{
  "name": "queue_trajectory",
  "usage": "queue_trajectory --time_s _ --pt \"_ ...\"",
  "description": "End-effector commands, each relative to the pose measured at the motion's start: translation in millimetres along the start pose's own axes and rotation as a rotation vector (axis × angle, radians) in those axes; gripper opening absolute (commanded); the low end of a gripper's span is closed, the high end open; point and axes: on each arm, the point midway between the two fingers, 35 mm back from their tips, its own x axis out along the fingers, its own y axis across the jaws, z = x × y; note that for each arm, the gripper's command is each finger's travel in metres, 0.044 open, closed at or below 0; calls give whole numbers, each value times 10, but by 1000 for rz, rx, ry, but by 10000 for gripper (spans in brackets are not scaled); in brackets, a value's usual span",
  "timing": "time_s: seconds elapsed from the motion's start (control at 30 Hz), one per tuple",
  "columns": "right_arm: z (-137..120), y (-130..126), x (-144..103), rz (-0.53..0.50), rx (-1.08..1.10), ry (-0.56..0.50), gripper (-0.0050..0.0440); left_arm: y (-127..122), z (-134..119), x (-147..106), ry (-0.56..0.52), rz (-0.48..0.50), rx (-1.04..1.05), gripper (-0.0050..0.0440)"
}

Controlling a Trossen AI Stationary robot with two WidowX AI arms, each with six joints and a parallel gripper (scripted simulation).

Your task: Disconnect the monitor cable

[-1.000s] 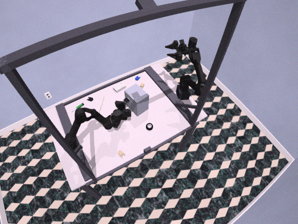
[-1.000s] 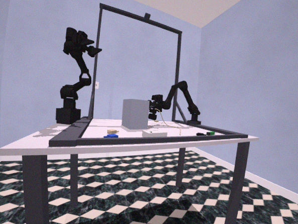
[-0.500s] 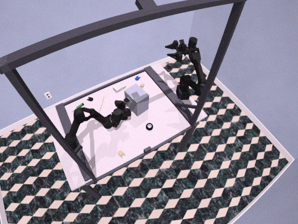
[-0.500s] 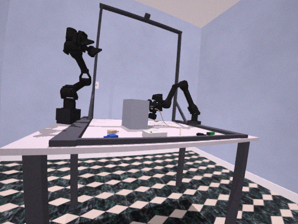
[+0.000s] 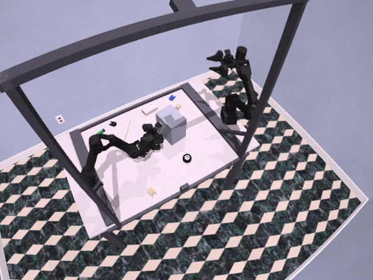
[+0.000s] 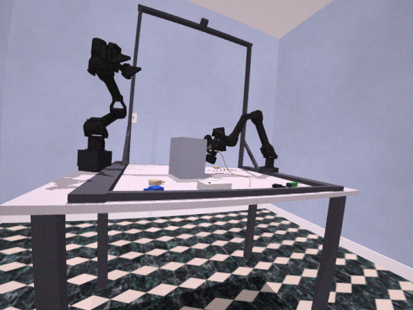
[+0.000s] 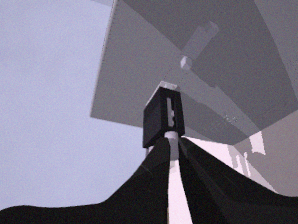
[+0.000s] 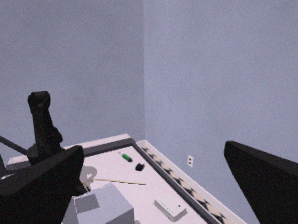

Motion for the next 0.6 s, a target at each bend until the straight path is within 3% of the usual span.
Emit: queue_trajectory --time_s 0.0,0.57 --pt "27 13 -3 3 -4 -1 440 106 39 -14 -6 -5 -48 0" --pt "27 13 -3 3 -4 -1 440 142 38 -10 -8 -98 -180 0"
